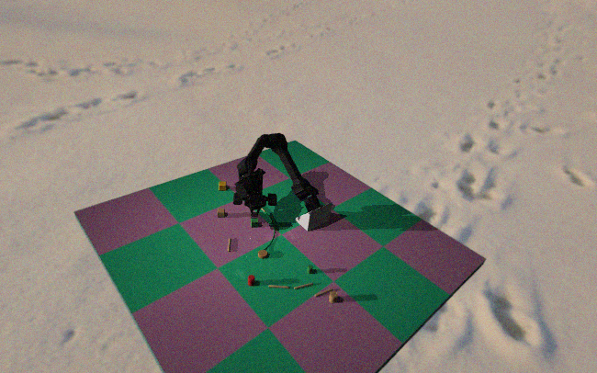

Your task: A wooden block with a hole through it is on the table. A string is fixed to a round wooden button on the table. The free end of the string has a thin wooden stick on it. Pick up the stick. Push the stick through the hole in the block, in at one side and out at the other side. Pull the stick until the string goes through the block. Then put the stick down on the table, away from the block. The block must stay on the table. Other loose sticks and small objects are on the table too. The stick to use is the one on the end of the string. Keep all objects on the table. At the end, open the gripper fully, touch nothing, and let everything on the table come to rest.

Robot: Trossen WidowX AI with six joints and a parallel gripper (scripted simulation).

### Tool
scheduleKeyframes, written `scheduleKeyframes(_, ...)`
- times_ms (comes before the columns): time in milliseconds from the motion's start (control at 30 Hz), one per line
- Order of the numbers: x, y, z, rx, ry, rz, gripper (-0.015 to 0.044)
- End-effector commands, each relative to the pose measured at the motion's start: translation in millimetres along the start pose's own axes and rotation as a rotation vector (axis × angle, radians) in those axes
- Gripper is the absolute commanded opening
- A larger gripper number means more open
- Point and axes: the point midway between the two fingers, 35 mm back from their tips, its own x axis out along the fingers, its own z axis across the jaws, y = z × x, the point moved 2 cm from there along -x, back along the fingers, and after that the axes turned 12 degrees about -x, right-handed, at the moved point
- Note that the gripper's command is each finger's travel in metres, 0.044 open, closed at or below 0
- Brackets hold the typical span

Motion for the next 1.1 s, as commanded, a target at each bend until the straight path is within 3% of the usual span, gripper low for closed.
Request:
scheduleKeyframes(0,-2,14,7,0.353,0.002,0.001,0.0184)
scheduleKeyframes(333,-3,48,30,1.383,0.004,0.003,0.044)
scheduleKeyframes(933,0,80,60,2.512,0.012,0.003,0.044)
scheduleKeyframes(1067,0,81,61,2.567,0.013,0.003,0.044)
